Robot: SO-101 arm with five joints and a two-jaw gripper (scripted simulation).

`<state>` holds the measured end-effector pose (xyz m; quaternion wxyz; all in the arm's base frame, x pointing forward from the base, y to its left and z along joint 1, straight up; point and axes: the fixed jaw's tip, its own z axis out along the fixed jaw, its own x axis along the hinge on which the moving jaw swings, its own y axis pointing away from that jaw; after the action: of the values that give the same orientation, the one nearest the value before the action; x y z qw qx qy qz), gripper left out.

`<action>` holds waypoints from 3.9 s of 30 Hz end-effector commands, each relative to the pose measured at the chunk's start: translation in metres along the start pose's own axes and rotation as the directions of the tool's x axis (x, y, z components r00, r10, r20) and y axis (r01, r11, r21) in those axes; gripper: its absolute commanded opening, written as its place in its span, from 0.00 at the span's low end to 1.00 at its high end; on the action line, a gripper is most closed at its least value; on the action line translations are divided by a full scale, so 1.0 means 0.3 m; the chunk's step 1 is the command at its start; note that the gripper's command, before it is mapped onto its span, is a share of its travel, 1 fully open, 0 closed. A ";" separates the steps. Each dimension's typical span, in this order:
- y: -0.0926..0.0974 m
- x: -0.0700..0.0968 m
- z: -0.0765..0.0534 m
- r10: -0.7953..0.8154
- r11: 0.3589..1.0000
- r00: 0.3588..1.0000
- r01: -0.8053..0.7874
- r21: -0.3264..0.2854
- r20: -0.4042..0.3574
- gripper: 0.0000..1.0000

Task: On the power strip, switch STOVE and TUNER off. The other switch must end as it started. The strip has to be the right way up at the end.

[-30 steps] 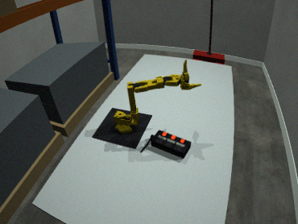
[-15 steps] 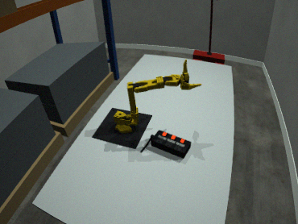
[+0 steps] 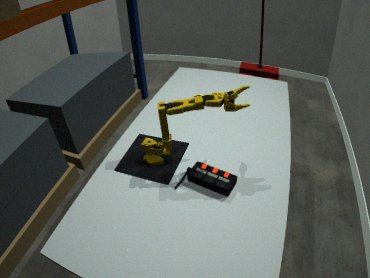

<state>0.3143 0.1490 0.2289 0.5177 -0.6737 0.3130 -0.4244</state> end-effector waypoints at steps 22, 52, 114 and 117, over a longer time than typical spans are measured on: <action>0.038 0.067 -0.024 0.230 0.969 0.971 -0.235 -0.071 -0.068 0.00; 0.181 0.275 -0.164 0.813 0.418 0.369 -0.908 0.012 -0.450 0.00; 0.383 0.460 -0.671 0.008 -0.446 -0.924 0.340 0.828 0.383 0.00; 0.386 0.459 -0.684 -0.015 -0.433 -0.906 0.386 0.814 0.422 0.00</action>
<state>0.1990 -0.0867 0.1689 -0.2471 -0.6315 -0.7315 -0.0710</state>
